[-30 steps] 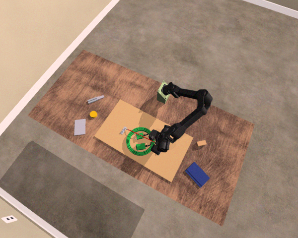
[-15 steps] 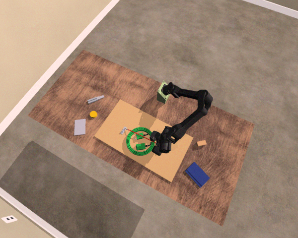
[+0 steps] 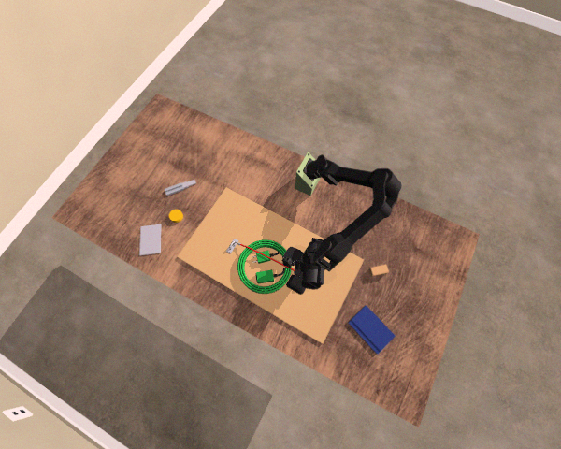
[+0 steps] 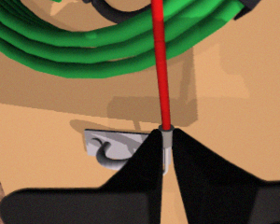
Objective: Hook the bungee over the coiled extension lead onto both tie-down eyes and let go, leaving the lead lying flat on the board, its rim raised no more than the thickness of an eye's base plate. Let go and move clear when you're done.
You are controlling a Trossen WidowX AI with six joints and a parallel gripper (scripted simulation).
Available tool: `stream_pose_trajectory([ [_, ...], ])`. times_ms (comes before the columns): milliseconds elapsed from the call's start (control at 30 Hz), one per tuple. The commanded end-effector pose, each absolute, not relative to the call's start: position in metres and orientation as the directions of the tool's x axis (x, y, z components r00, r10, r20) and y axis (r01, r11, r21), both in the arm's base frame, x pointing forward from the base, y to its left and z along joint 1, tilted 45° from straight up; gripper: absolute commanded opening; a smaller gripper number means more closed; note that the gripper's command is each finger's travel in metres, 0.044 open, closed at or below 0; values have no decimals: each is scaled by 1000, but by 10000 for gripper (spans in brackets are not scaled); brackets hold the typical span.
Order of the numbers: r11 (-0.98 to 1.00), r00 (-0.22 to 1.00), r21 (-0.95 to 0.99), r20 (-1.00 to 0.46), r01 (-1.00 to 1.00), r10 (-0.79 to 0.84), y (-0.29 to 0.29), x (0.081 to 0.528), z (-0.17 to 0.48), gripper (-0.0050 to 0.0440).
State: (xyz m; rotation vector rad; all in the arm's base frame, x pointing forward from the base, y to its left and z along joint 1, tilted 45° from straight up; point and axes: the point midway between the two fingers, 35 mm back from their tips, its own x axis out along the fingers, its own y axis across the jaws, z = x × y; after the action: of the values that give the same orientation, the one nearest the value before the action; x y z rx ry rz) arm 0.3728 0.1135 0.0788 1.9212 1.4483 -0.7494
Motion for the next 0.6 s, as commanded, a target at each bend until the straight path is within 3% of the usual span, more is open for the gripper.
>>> stream_pose_trajectory([
  [0,-182,246,166,-711,969,659,129,373,96,-50],
  [567,-203,247,151,-733,967,633,118,374,87,-50],
])
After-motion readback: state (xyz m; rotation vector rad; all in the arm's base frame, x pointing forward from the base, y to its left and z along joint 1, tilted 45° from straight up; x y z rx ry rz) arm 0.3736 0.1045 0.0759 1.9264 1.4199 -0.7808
